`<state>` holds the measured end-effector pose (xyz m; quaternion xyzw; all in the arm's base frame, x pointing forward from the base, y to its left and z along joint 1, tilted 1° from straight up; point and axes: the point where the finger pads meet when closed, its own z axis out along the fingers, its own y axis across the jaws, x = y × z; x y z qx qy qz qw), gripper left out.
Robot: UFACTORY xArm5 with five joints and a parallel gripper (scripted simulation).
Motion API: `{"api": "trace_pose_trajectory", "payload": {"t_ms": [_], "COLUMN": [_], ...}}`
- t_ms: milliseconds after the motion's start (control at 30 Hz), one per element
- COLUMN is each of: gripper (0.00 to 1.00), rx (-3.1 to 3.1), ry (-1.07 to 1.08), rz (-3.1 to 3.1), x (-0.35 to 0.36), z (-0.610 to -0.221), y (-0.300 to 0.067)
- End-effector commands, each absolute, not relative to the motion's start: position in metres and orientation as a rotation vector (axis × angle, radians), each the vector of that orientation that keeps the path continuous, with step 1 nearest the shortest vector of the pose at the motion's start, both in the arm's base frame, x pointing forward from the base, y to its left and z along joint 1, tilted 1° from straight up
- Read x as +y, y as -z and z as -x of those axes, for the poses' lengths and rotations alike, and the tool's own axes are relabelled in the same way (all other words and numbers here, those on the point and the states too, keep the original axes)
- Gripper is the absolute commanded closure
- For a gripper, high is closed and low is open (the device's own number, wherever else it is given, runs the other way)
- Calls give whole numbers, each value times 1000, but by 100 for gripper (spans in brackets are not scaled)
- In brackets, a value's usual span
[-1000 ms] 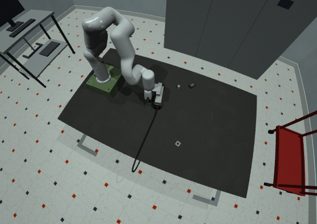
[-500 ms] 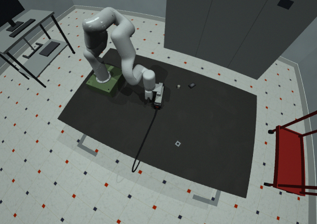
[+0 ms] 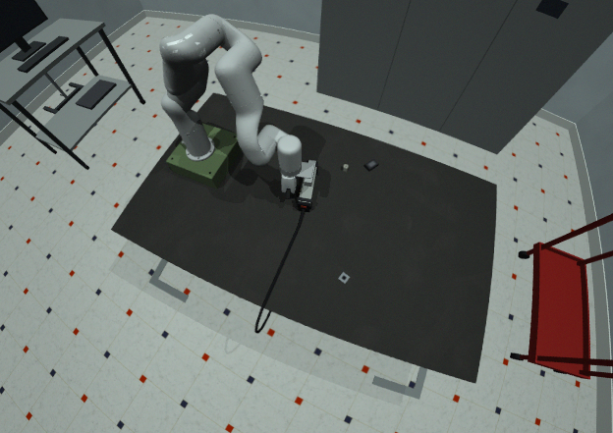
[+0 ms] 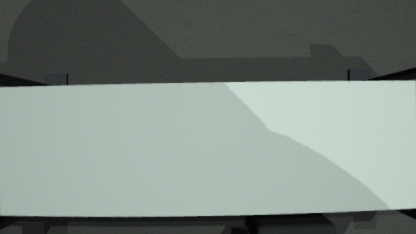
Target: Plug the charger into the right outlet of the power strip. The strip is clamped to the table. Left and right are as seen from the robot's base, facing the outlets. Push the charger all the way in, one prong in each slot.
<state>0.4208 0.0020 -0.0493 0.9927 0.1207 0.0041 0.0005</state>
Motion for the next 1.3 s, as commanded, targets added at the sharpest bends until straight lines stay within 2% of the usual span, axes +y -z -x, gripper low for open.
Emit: {"api": "trace_pose_trajectory", "payload": {"t_ms": [0, 1267], "gripper": [100, 100], "rx": [381, 381], "ry": [-23, -23], "rz": [-3117, -3117], "x": [3, 4], "z": [-424, -432], "y": [48, 48]}}
